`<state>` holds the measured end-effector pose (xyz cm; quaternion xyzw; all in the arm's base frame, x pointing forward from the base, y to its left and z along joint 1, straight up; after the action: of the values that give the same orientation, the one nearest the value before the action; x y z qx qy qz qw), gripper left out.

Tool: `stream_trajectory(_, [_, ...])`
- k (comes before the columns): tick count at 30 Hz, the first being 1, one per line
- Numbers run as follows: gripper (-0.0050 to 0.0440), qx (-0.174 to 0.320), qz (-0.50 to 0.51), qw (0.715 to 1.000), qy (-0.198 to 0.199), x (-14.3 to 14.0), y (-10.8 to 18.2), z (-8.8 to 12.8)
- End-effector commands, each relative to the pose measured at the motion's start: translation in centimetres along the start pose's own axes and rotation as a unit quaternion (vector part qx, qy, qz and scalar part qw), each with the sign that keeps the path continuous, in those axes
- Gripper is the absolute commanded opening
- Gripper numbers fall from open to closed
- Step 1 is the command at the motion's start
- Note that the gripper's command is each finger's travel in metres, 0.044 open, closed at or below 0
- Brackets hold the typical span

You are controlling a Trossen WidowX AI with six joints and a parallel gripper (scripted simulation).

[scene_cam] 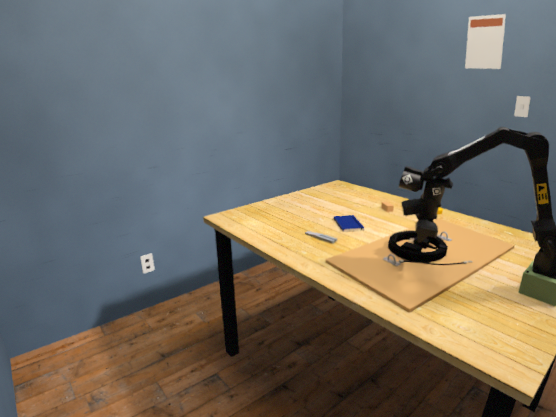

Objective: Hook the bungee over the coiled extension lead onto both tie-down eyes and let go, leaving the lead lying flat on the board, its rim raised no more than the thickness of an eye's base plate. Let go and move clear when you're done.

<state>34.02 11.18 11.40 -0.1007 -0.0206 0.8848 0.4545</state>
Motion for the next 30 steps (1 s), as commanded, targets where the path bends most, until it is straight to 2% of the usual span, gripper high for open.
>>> stream_trajectory(1, [0.015,-0.013,-0.062,0.998,0.001,-0.5,0.5,1.2])
stream_trajectory(8, [0.015,-0.008,-0.131,0.991,-0.003,-0.7,1.3,1.3])
stream_trajectory(19, [0.015,0.004,-0.279,0.96,-0.008,-1.2,2.9,1.4])
stream_trajectory(21, [0.015,0.004,-0.279,0.96,-0.008,-1.2,2.9,1.4])
stream_trajectory(30, [0.015,0.014,-0.395,0.918,-0.011,-1.5,4.3,1.5])
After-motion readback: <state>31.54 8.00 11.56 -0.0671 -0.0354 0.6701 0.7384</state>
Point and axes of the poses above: the point midway between the two fingers, 35 mm back from their tips, its own z axis back along the fingers, its own x axis across the jaws, y = z × x, the point moved 6 cm from there along z, back along the fingers, and after that the axes turned 5 degrees about z, right-handed, at the moved point
